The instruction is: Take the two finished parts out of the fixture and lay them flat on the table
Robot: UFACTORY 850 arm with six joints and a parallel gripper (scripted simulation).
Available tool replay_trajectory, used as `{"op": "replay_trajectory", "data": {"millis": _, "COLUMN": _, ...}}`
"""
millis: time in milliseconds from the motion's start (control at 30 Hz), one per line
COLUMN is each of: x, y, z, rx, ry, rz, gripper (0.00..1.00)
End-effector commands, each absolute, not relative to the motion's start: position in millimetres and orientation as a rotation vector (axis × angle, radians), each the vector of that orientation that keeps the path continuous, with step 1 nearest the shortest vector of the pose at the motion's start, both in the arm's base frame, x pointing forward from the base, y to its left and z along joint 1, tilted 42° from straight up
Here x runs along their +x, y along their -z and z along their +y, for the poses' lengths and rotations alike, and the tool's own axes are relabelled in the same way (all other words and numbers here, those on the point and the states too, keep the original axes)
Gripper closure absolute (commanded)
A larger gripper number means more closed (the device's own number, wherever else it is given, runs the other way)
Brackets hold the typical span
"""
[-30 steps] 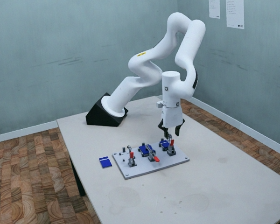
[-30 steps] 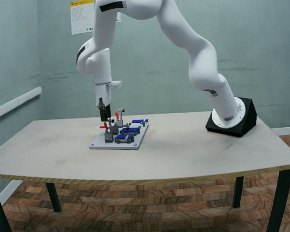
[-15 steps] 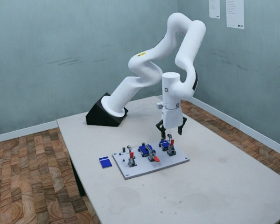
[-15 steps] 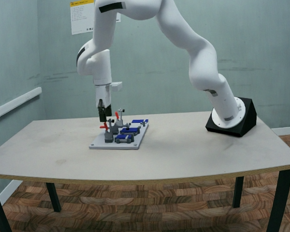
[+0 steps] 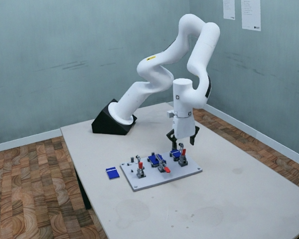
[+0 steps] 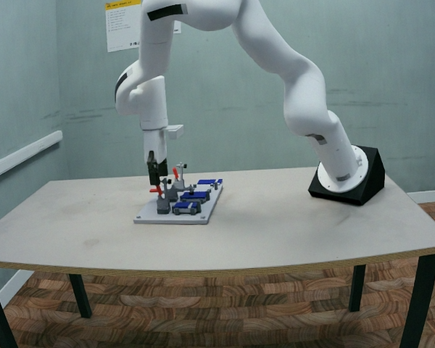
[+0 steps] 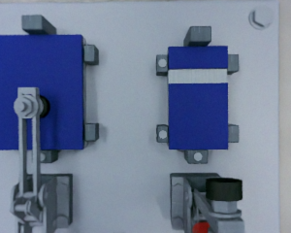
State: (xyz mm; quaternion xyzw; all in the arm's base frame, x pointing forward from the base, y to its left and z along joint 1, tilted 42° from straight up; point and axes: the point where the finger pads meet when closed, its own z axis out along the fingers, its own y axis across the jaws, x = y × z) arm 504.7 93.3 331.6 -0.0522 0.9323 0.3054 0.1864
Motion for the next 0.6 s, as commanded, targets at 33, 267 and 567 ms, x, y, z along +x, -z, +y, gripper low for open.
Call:
{"op": "replay_trajectory", "data": {"millis": 33, "x": 504, "y": -332, "z": 93, "rx": -0.147, "ry": -0.859, "rz": 2.624, "gripper": 0.0}}
{"op": "replay_trajectory", "data": {"millis": 267, "x": 498, "y": -330, "z": 93, "rx": -0.147, "ry": -0.859, "rz": 2.624, "gripper": 0.0}}
{"op": "replay_trajectory", "data": {"millis": 567, "x": 477, "y": -321, "z": 94, "rx": -0.147, "ry": -0.859, "rz": 2.624, "gripper": 0.0}}
